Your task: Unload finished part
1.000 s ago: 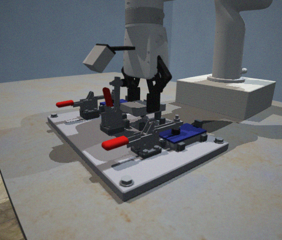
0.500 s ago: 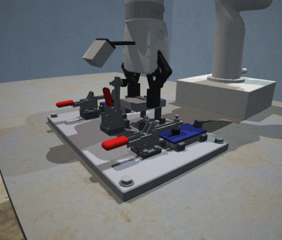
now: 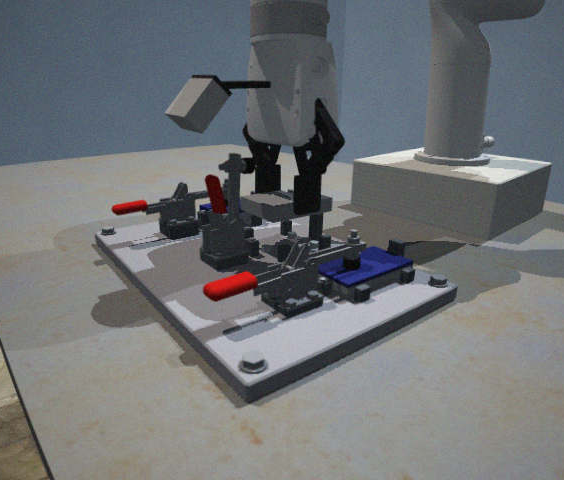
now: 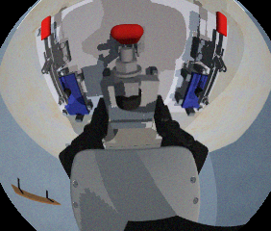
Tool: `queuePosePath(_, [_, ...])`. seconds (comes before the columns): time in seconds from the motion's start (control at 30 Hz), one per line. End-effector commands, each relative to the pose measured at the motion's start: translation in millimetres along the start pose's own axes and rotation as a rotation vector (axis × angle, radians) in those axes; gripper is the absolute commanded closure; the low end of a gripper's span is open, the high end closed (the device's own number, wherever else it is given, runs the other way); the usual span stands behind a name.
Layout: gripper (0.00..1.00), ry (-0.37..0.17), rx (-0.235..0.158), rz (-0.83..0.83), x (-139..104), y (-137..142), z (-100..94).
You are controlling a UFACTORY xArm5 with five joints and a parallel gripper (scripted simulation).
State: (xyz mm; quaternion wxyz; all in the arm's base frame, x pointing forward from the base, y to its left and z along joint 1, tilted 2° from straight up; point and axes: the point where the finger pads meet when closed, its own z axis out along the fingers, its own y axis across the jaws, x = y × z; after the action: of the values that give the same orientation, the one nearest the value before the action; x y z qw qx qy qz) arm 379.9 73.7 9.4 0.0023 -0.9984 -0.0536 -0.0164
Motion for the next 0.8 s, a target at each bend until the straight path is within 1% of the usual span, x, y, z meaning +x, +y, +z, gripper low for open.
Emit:
queuePosePath(0.0, [1.00, 0.004, 0.000, 0.000, 1.1, -0.2, -2.6])
queuePosePath(0.2, [1.00, 0.004, 0.000, 0.000, -1.0, -0.2, -11.4])
queuePosePath(0.27, [1.00, 0.004, 0.000, 0.000, -1.0, -0.2, -11.4])
queuePosePath(0.6, [1.00, 0.004, 0.000, 0.000, -5.6, -0.4, -30.5])
queuePosePath(0.77, [1.00, 0.004, 0.000, 0.000, -6.6, -0.5, -34.3])
